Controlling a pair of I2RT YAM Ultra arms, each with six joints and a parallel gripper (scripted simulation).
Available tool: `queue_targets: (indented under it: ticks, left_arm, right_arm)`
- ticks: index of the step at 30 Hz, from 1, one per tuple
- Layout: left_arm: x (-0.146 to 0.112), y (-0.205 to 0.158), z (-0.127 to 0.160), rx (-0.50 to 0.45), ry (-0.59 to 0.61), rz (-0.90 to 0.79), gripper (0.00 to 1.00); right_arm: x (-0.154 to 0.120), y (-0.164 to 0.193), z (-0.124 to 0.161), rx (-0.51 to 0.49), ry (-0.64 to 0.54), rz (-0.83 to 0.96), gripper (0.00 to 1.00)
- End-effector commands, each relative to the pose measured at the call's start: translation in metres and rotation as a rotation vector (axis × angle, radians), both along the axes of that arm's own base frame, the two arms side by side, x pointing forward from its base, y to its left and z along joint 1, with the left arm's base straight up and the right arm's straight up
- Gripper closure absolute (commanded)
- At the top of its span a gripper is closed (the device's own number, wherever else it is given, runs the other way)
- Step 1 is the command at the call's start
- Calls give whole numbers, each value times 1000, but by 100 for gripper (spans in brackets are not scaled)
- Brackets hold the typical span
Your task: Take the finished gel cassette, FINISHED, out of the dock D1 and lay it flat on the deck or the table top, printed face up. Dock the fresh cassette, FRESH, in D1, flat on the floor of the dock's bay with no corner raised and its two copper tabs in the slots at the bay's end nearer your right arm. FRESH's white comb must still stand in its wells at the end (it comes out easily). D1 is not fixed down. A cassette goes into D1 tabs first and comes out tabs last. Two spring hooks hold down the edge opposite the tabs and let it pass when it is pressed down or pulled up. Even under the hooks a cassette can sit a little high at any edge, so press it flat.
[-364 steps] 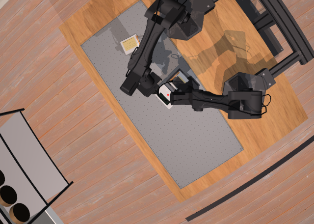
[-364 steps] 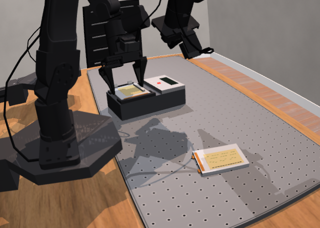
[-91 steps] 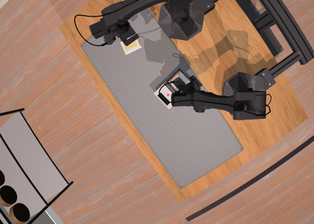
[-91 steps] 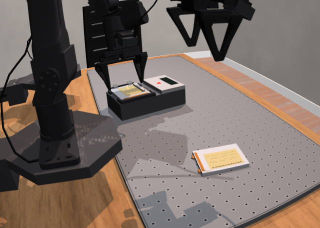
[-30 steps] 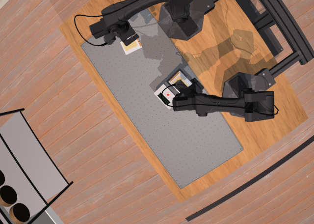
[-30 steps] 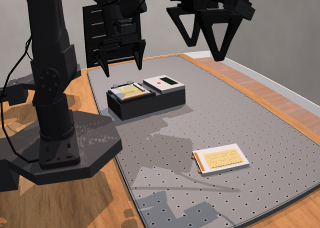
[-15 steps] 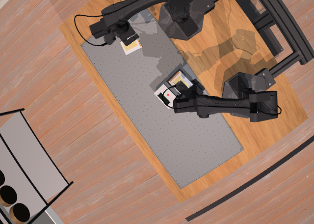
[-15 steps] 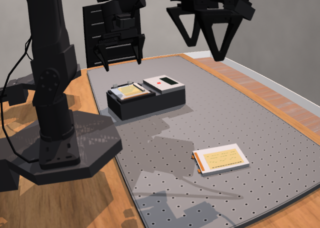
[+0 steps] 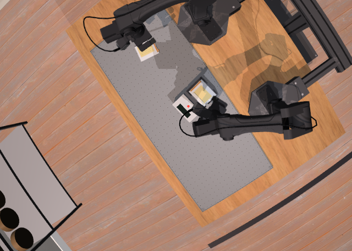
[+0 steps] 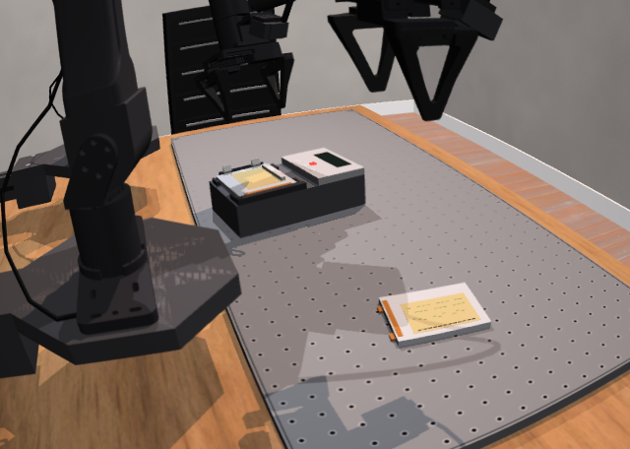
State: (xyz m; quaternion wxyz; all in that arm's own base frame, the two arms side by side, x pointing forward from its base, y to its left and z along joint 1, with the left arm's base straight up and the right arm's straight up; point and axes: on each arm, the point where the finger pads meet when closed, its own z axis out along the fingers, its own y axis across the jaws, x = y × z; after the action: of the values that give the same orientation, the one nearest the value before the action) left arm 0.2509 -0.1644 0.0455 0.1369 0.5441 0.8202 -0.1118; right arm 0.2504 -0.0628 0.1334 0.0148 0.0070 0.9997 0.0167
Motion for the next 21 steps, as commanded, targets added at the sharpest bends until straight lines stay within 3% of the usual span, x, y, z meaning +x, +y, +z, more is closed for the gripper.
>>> queue_targets:
  ticks: [1, 3, 16, 21]
  left_arm:
    - [10, 16, 17, 31, 28, 142, 2]
    - [10, 16, 17, 31, 28, 142, 2]
    - [27, 75, 38, 110, 126, 542, 2]
    - [29, 89, 43, 121, 142, 606, 2]
  right_arm:
    - [-4, -1, 5, 1, -20, -5, 0]
    - [-4, -1, 5, 1, -20, -5, 0]
    - [-4, -1, 5, 1, -20, -5, 0]
    - [-4, -1, 5, 1, -20, -5, 0]
